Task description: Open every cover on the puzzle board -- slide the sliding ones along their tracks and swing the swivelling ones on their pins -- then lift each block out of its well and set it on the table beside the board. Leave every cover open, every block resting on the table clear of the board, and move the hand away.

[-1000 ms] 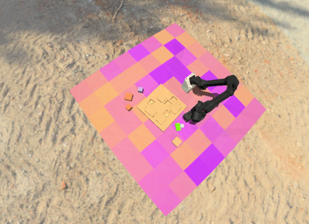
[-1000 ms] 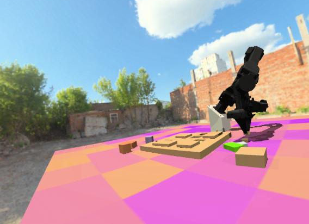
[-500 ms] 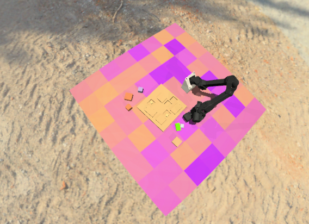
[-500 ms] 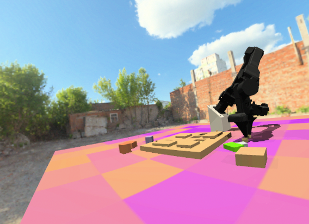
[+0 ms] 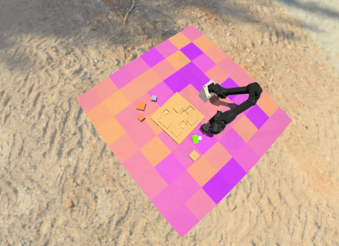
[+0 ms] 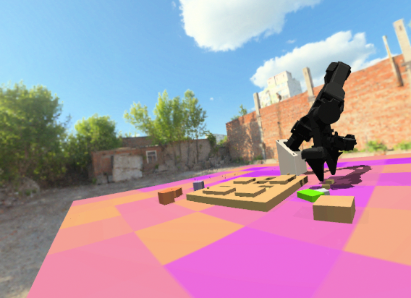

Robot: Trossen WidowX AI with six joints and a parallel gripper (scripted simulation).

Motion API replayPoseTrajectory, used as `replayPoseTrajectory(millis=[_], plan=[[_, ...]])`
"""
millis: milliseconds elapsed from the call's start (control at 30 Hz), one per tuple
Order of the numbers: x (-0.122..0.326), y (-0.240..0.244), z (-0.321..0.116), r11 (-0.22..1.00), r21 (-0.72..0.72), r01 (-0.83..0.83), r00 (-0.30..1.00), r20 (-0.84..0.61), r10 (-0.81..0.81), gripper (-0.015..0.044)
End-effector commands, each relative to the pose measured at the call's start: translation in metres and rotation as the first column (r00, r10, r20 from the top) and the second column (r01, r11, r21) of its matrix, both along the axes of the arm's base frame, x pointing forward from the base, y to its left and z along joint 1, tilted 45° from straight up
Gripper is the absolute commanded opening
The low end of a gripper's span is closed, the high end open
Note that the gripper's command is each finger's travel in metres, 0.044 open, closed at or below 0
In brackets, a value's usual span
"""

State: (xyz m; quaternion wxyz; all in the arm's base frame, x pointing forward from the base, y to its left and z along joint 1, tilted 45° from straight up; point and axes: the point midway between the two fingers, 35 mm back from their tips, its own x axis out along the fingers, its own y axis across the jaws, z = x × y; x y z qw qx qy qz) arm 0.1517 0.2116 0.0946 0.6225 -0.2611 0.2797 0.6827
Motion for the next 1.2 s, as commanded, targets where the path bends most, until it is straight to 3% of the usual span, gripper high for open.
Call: replayPoseTrajectory(millis=[0, 600, 867, 1167], plan=[[0.003, -0.007, 0.01, 1.0, 0.006, -0.002, 1.0, 0.007, 0.002, 0.044], [0.004, -0.045, 0.047, 1.0, 0.009, 0.004, 1.0, 0.006, -0.004, 0.044], [0.032, -0.051, 0.047, 0.979, -0.05, 0.198, 0.963, -0.175, -0.203, 0.023], [0.07, -0.063, 0.041, 0.887, -0.174, 0.427, 0.8, -0.384, -0.46, 0.0]])
